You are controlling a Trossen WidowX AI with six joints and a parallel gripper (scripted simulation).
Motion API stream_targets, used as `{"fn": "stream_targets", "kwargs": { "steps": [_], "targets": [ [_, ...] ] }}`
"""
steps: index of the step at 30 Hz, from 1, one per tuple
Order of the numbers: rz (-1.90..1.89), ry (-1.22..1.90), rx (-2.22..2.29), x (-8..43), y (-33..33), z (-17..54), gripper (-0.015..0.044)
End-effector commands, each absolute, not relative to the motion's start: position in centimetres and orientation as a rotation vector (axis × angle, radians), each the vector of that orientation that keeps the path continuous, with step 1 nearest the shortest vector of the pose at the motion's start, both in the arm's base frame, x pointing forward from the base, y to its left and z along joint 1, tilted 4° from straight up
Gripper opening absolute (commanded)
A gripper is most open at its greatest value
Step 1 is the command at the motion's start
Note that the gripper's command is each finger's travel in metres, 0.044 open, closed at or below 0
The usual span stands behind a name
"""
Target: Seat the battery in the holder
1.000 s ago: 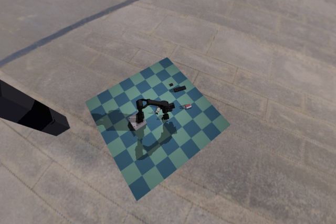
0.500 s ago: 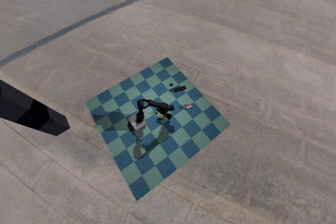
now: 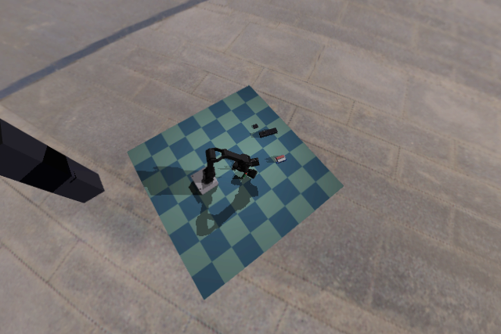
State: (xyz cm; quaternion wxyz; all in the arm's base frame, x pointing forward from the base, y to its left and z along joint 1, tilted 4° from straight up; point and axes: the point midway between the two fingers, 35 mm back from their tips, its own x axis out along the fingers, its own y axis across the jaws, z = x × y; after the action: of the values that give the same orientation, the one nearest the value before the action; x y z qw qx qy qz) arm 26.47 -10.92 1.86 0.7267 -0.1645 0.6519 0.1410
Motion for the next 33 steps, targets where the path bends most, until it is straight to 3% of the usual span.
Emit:
{"fn": "stream_targets", "kwargs": {
  "steps": [1, 28, 33],
  "targets": [
    [0.328, 1.444, -0.361, 26.3, -10.7, 0.8, 0.0232],
    [0.328, 1.445, -0.360, 26.6, -10.7, -3.1, 0.0232],
    [0.328, 1.445, -0.360, 26.6, -10.7, -3.1, 0.0120]
  ]
}}
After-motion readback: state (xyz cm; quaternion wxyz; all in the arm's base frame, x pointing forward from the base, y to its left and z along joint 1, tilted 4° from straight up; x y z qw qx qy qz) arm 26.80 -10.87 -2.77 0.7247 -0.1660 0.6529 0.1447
